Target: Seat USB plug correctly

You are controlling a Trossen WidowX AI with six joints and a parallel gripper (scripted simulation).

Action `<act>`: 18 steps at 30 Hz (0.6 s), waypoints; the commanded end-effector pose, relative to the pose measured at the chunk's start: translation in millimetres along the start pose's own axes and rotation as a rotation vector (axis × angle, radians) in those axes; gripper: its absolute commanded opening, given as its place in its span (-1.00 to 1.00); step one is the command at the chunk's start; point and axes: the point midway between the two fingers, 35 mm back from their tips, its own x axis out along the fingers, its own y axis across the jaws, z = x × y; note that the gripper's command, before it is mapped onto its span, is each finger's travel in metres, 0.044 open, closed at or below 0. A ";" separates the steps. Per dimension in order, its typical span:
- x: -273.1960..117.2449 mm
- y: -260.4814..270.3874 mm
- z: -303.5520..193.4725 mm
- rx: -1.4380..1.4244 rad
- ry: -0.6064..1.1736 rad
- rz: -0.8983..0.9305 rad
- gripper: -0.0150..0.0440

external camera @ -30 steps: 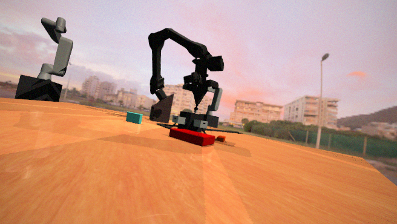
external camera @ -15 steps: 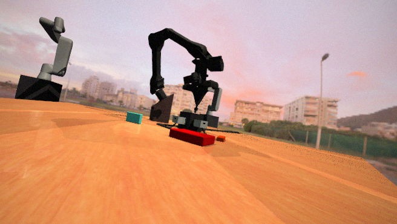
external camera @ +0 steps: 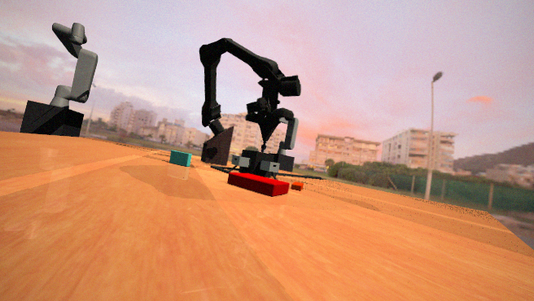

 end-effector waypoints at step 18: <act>3.6 -0.4 -0.1 -0.005 0.000 -0.003 -0.49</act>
